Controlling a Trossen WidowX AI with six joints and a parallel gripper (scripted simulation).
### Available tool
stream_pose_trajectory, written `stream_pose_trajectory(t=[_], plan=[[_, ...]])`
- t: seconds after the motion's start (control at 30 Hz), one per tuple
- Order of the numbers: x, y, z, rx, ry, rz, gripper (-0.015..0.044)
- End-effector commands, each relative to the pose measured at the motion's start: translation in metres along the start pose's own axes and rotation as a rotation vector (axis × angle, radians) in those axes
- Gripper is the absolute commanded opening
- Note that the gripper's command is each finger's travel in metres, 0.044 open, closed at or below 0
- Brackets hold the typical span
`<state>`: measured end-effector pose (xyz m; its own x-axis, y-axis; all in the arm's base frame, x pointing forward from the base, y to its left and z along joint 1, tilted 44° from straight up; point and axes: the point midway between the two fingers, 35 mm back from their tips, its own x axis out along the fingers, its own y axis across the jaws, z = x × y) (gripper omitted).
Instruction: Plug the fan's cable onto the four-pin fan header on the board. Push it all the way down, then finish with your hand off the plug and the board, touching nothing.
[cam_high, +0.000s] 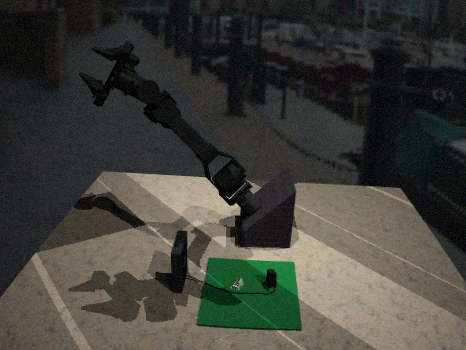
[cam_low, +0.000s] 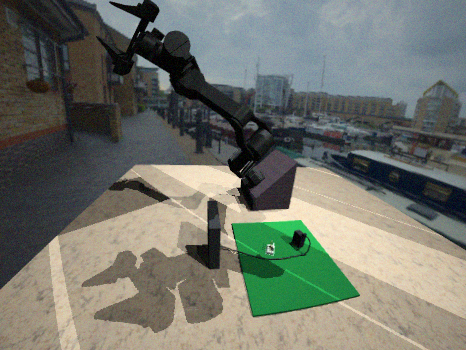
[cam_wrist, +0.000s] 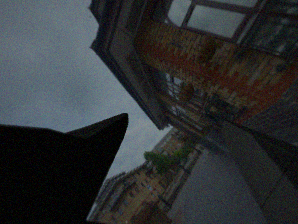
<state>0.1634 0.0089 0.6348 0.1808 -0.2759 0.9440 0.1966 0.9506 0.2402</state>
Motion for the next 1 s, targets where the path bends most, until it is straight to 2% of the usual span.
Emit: stream_pose_trajectory(t=[0.0, 0.13, 0.3, 0.6, 0.8, 0.97], plan=[[0.0, 0.0, 0.0, 0.0, 0.0, 0.0, 0.0426], [0.001, 0.0, 0.01, 0.014, -0.017, -0.003, 0.044], [0.005, -0.01, 0.065, 0.092, -0.104, -0.038, 0.044], [0.007, -0.073, 0.142, 0.284, -0.221, -0.201, 0.044], [0.007, -0.137, 0.157, 0.403, -0.23, -0.363, 0.044], [0.005, -0.193, 0.144, 0.489, -0.188, -0.518, 0.044]])
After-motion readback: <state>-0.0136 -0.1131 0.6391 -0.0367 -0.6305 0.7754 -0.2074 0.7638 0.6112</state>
